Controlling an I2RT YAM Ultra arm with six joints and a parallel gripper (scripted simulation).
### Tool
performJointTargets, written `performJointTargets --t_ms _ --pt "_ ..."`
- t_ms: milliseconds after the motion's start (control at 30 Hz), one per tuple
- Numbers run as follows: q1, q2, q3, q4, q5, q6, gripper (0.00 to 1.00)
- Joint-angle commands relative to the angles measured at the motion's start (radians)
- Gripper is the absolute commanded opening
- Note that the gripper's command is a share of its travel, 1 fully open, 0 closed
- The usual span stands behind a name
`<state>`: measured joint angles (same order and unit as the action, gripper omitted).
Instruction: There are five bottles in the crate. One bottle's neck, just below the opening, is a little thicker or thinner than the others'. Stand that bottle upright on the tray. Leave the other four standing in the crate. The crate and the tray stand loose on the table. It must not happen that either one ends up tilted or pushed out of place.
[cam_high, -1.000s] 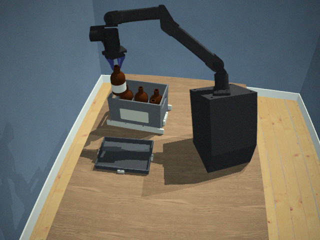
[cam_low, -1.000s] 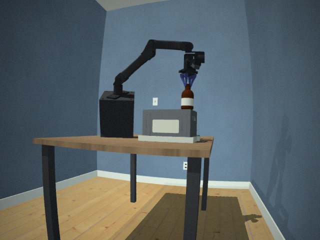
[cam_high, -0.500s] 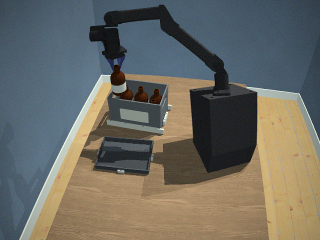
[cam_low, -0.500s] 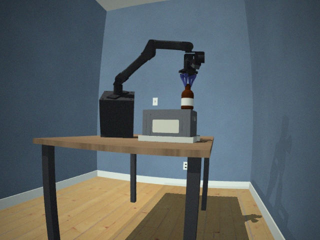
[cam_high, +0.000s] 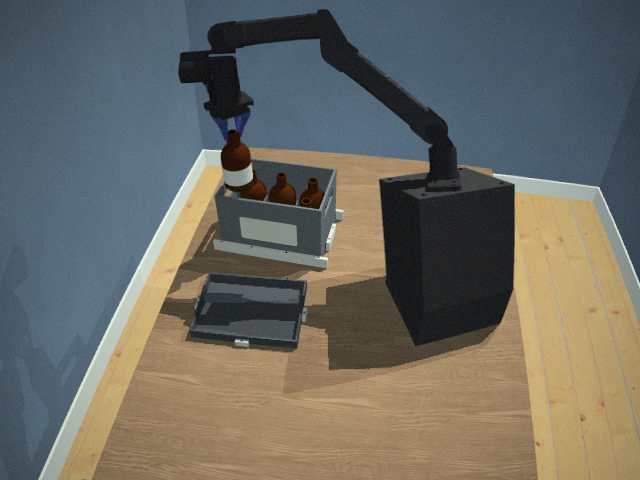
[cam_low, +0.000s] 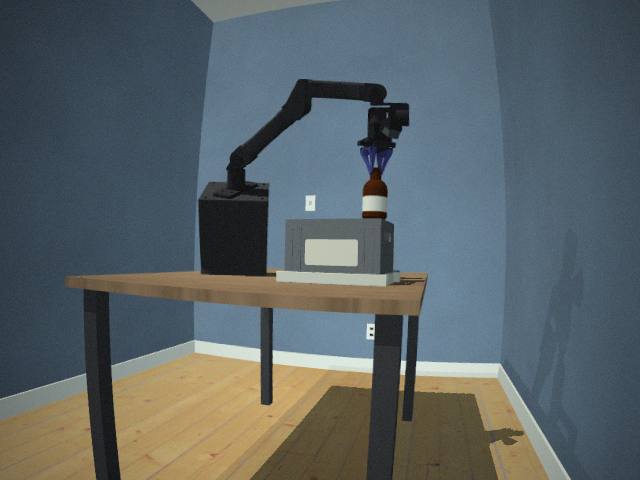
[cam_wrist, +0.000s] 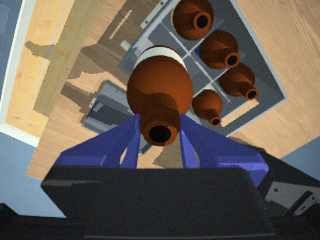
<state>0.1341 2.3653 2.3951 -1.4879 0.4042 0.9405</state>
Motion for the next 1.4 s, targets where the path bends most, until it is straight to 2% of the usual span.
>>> performJointTargets --t_ms 0,567,833,1367 --pt "0.033 -0.043 0.04 -0.017 0.011 0.005 0.0" --pt "0.033 -0.042 0.044 -0.02 0.011 0.005 0.0" --pt "0.034 -0.008 0.062 -0.032 0.012 0.006 0.0" --pt "0.034 -0.014 0.079 -0.043 0.011 0.006 0.0"
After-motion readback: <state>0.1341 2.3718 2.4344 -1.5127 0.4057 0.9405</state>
